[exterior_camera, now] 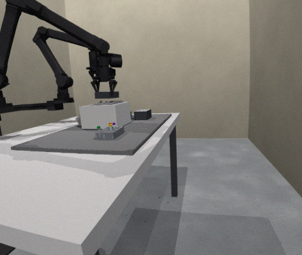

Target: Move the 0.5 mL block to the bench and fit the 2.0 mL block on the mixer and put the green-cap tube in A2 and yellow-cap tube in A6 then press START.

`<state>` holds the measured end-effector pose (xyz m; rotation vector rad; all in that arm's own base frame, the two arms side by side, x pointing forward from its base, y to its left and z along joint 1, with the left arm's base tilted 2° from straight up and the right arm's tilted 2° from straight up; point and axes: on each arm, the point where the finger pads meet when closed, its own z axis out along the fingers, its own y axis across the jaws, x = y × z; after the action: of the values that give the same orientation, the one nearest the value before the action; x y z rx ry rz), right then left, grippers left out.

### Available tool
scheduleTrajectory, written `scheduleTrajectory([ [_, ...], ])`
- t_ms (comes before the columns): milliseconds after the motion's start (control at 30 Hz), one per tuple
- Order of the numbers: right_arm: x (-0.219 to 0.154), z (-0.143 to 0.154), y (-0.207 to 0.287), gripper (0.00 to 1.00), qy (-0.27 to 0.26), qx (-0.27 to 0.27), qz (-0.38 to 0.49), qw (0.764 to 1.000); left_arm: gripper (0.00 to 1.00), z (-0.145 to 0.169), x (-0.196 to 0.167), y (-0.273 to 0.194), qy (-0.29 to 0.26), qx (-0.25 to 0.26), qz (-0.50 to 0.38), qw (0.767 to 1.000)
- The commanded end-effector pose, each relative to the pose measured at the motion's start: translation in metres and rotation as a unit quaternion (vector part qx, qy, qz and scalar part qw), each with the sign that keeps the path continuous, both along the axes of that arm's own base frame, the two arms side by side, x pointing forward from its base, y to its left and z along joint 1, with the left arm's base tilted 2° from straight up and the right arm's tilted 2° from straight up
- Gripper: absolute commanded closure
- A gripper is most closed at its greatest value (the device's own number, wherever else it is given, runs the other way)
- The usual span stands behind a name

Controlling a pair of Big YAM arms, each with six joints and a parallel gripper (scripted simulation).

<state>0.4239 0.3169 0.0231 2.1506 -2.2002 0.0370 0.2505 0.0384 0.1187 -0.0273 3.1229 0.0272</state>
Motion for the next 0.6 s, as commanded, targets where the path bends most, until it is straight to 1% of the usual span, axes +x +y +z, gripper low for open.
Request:
scheduleTrajectory([
  [0,0.035,0.032,0.021,1.00,-0.041,0.033,-0.011,0.999,1.00,0.009,0.007,-0.001,-0.012,0.000,-0.005,1.000],
  [167,0.039,0.045,0.023,1.00,-0.056,0.042,-0.011,0.997,1.00,0.004,0.003,-0.001,-0.005,-0.001,-0.005,1.000],
  [367,0.035,0.058,0.031,1.00,-0.065,0.049,-0.003,0.997,1.00,0.001,0.001,-0.002,-0.003,-0.001,-0.005,1.000],
  [567,0.029,0.056,0.029,1.00,-0.062,0.047,-0.001,0.997,1.00,0.003,0.002,-0.001,-0.005,-0.001,-0.005,1.000],
])
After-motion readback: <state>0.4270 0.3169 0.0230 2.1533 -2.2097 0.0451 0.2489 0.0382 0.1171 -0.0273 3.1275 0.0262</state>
